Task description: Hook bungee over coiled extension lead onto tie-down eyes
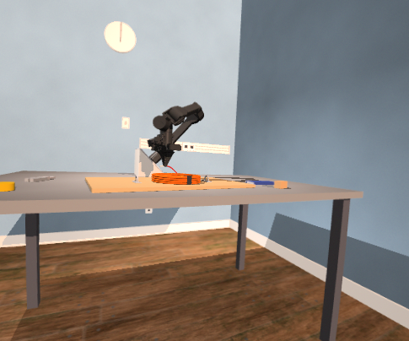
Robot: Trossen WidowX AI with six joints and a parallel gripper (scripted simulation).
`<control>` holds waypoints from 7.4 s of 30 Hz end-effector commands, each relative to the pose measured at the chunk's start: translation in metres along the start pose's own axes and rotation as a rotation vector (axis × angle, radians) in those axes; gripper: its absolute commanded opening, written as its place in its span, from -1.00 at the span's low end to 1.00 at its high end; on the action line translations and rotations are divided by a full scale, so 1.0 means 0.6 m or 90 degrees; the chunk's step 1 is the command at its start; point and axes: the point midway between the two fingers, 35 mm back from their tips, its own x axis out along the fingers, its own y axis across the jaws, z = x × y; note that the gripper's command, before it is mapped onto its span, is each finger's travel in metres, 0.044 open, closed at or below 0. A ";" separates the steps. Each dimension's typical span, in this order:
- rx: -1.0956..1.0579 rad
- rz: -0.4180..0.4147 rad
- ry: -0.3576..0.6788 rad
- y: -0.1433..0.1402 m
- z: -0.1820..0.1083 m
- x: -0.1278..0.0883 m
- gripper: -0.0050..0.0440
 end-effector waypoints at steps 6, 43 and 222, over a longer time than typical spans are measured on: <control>0.003 0.019 -0.004 0.021 0.018 -0.007 -1.00; 0.024 0.066 -0.008 0.074 0.088 -0.013 -1.00; 0.057 0.177 0.002 0.159 0.265 0.000 -1.00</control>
